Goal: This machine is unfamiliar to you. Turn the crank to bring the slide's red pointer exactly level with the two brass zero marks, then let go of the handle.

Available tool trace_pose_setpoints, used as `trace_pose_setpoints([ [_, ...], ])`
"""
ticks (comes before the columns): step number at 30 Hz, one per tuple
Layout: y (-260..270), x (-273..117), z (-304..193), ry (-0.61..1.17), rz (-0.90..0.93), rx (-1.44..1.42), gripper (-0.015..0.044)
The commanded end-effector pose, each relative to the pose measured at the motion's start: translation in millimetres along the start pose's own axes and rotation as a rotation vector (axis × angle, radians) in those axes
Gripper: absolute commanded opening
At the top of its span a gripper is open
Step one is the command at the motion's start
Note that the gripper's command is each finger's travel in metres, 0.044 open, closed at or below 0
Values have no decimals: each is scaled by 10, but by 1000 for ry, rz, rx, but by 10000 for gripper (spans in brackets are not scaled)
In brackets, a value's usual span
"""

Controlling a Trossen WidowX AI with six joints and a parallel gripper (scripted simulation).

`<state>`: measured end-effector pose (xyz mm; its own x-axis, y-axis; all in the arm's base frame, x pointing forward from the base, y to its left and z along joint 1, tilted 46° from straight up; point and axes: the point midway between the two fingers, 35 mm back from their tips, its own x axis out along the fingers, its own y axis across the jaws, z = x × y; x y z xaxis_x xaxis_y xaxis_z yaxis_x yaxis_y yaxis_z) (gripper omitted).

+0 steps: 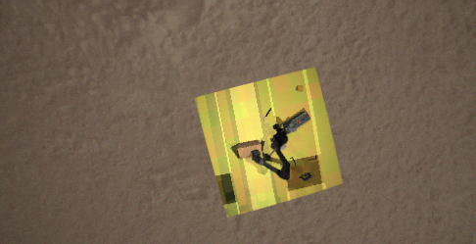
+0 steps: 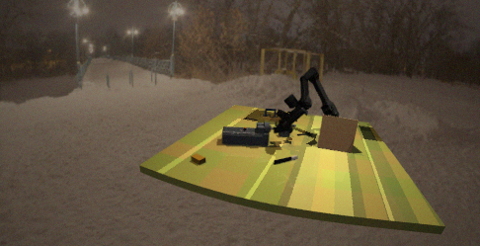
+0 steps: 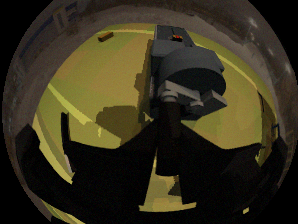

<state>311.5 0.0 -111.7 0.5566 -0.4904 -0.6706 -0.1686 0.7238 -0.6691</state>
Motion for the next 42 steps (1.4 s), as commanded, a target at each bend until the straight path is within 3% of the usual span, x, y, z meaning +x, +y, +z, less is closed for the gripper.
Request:
trace_pose_setpoints([
  [1,3,9,-8,2,7,-3,0],
  [10,0,0,0,0,0,0,0],
  [27,0,0,0,0,0,0,440],
  [42,4,-354,362,-1,3,2,440],
])
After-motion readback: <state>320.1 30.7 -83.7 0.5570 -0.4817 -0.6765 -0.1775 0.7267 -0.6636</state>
